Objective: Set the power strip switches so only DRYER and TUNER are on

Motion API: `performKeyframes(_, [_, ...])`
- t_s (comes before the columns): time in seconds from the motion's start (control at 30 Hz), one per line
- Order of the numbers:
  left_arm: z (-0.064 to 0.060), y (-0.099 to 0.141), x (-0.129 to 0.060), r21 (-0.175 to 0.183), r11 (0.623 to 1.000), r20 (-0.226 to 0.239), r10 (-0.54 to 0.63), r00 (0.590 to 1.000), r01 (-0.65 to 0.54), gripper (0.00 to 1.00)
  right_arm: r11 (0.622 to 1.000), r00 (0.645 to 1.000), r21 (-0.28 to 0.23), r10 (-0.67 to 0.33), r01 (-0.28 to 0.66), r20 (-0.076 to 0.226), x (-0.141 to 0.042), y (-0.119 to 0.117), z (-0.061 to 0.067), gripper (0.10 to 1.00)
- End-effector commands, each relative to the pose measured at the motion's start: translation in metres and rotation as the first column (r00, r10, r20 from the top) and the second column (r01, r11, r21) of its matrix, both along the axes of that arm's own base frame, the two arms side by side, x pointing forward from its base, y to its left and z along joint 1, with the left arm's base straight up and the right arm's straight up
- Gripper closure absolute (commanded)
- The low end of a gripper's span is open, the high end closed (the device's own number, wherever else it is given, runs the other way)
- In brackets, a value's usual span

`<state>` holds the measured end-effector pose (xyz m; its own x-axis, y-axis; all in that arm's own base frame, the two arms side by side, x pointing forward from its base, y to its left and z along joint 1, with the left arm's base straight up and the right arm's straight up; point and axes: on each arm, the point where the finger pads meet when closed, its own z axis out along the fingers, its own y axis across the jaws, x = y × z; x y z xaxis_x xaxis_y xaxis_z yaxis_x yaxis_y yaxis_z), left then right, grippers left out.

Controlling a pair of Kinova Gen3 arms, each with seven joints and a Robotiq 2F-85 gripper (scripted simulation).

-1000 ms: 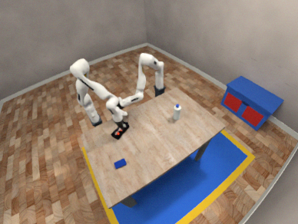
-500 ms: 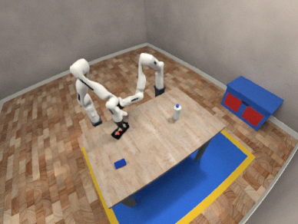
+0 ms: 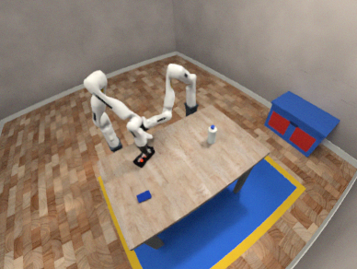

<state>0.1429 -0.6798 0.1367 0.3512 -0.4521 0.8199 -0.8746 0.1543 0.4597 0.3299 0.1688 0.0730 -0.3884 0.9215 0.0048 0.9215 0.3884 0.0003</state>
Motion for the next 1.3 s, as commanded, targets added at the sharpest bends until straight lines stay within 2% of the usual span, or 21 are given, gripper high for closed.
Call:
performKeyframes(0.0, [0.0014, -0.0004, 0.0001, -0.002, 1.000, 0.001, 0.000, 1.000, 0.000, 0.001, 1.000, 1.000, 0.000, 0.006, -0.006, 0.005, 0.0018, -0.0014, -0.0007, 1.000])
performKeyframes(1.27, [0.0014, -0.0004, 0.0001, -0.002, 1.000, 0.001, 0.000, 1.000, 0.000, 0.001, 1.000, 1.000, -0.002, 0.006, -0.006, 0.002, 0.0006, -0.0021, -0.0059, 1.000])
